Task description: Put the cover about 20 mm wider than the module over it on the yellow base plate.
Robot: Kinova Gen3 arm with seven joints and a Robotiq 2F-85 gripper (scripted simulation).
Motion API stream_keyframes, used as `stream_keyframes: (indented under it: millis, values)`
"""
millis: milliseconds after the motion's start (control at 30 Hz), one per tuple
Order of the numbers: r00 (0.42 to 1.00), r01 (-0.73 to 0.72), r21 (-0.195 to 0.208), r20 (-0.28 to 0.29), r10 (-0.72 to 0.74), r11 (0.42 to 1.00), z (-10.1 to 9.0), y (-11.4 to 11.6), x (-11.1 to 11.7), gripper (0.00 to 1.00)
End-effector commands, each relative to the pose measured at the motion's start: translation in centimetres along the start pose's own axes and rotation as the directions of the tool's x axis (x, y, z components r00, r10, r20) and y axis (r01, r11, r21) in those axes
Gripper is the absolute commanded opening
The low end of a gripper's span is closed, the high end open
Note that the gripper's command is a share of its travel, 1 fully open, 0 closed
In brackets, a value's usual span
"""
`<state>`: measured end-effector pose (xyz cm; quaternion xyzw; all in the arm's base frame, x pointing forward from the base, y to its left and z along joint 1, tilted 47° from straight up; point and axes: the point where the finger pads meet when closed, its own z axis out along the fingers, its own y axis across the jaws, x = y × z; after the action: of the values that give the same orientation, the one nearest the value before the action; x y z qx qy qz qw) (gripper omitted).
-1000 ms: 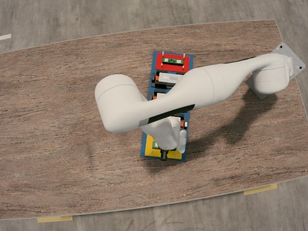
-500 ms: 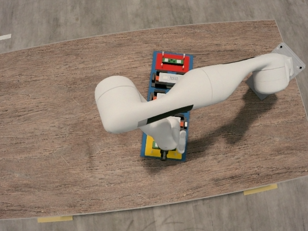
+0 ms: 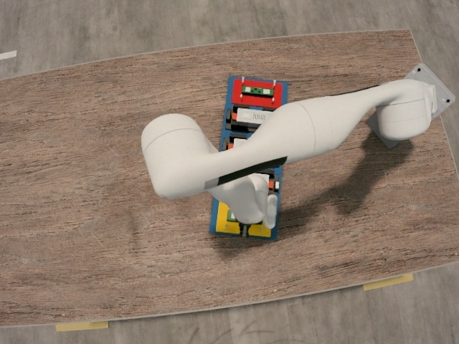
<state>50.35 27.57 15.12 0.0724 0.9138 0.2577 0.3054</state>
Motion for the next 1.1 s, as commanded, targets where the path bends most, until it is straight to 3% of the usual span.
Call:
stream_keyframes:
  millis: [0,900,933,1067]
  values:
    - [1.000,0.000,0.000,0.001,0.000,1.000,-0.04,0.02,-0.04,0.55]
    - [1.000,0.000,0.000,0.001,0.000,1.000,-0.04,0.02,-0.04,0.55]
    - [1.000,0.000,0.000,0.001,0.000,1.000,-0.04,0.02,-0.04,0.00]
    - [1.000,0.000,0.000,0.001,0.000,1.000,-0.04,0.02,-0.04,0.00]
